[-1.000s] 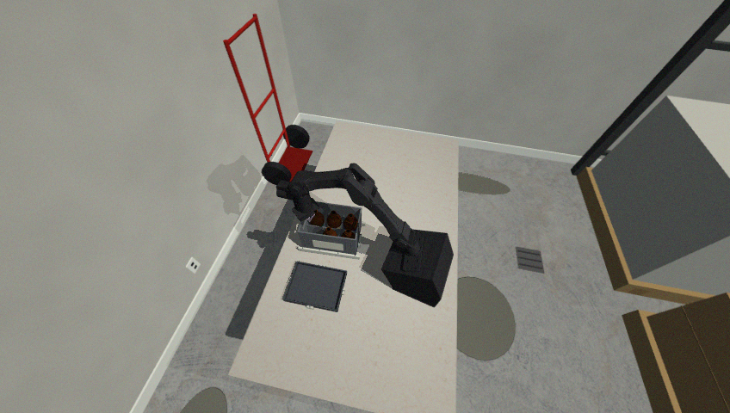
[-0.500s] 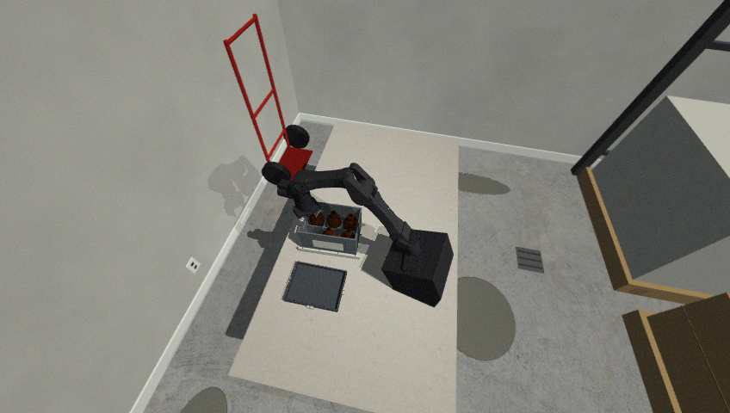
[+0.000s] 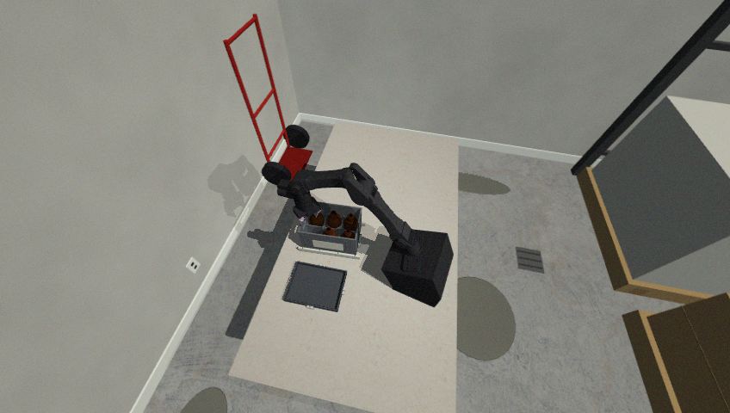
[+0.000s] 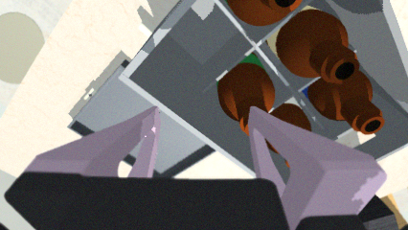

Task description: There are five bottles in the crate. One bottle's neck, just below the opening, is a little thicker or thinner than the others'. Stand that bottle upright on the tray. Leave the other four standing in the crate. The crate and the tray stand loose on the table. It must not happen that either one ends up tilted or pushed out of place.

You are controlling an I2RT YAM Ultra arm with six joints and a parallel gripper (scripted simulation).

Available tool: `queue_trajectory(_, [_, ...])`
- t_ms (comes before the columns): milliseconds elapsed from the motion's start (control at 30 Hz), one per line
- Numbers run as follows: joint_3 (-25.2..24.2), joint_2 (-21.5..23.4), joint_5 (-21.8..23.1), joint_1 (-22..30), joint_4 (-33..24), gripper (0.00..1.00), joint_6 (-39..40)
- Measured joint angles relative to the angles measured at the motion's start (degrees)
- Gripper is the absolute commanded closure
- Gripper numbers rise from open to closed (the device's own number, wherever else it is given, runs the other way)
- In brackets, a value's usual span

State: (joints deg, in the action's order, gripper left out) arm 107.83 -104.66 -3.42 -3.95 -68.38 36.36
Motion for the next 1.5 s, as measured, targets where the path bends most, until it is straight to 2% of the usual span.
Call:
queue_trajectory(900, [0.0,0.0,0.0,0.0,0.5,0.39,0.0])
queue_trajectory(1500, [-2.9,-0.9,0.0,0.0,3.3,0.39,0.0])
